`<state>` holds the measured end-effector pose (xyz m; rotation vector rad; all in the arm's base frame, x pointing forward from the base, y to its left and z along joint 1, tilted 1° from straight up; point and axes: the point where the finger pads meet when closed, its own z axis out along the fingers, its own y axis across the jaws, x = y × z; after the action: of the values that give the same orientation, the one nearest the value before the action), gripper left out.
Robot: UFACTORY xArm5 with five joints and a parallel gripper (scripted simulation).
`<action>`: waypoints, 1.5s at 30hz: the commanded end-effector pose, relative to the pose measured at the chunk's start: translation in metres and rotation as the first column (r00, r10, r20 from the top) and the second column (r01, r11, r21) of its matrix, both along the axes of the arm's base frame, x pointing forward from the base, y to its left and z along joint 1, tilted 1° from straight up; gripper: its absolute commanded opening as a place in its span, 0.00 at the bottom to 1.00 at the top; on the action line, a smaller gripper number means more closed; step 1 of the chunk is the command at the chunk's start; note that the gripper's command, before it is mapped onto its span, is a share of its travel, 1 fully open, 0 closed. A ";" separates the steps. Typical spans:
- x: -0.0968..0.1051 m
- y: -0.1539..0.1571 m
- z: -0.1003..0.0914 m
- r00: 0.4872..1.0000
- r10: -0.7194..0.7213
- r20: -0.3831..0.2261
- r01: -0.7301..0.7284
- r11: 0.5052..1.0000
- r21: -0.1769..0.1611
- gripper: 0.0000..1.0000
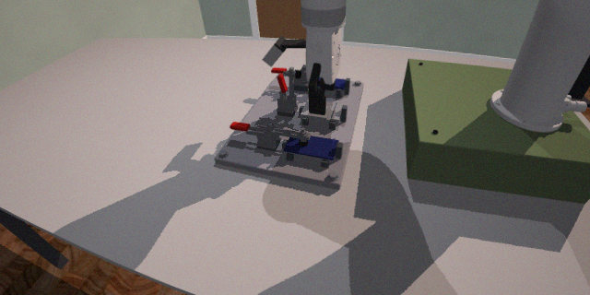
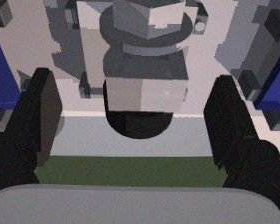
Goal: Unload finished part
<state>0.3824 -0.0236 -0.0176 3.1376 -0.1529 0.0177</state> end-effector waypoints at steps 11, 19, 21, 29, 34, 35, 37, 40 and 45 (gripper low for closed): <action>0.001 0.000 -0.015 1.000 0.000 0.003 0.000 1.000 0.000 1.00; 0.001 0.000 -0.021 1.000 0.000 0.003 0.000 1.000 0.000 1.00; 0.001 0.000 -0.022 1.000 0.000 0.003 0.000 1.000 0.000 1.00; 0.001 0.000 -0.023 1.000 0.000 0.003 0.000 1.000 0.000 1.00; 0.001 0.000 -0.023 1.000 0.000 0.003 0.000 1.000 0.000 1.00; 0.001 0.000 -0.023 1.000 0.000 0.003 0.000 1.000 0.000 1.00; 0.001 0.000 -0.023 1.000 0.000 0.003 0.000 1.000 0.000 1.00; 0.001 0.000 -0.023 1.000 0.000 0.003 0.000 1.000 0.000 1.00; 0.001 0.000 -0.023 1.000 0.000 0.003 0.000 1.000 0.000 0.00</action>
<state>0.3826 -0.0235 -0.0411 3.1377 -0.1530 0.0172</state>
